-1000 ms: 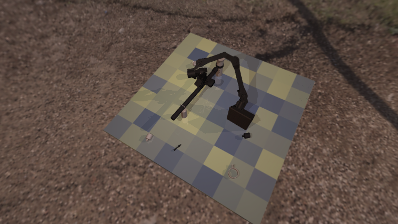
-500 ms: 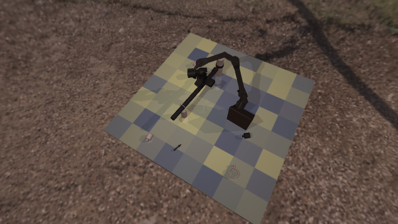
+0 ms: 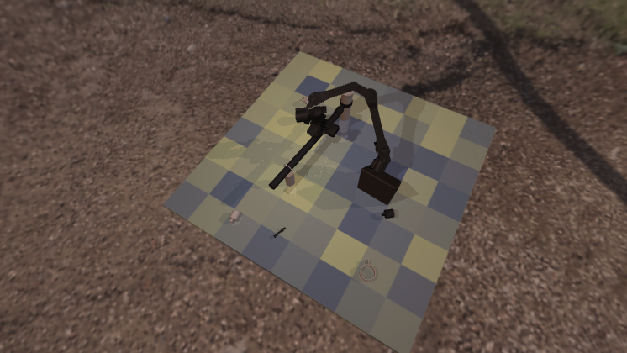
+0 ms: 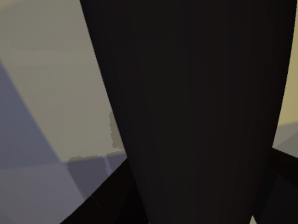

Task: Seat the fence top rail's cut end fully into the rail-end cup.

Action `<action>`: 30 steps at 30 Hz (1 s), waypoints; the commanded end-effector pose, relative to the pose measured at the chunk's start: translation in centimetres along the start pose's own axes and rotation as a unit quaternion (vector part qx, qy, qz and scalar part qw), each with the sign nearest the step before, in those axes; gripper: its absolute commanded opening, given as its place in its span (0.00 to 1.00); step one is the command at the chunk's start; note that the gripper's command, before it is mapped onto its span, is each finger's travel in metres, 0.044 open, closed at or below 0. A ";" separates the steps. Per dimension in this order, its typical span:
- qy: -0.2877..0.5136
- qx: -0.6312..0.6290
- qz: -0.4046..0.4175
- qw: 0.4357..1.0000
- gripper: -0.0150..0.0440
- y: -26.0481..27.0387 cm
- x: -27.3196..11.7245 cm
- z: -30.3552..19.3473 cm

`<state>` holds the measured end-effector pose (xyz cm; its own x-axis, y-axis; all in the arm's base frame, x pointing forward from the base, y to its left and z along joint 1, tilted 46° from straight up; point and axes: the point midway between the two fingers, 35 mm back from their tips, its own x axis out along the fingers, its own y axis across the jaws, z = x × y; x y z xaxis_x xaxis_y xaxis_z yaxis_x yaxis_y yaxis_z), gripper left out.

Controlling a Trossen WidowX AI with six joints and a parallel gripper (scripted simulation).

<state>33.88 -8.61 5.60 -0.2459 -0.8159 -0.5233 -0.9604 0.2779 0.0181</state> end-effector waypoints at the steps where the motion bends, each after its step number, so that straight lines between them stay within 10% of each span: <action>1: 0.006 0.003 -0.009 1.000 0.25 -0.1 -0.7 -1.2; 30: 0.006 0.004 -0.009 1.000 0.25 -0.6 -0.1 -3.2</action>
<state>33.87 -10.08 7.53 -0.2500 -0.8197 -0.5154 -0.9612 0.2741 0.0303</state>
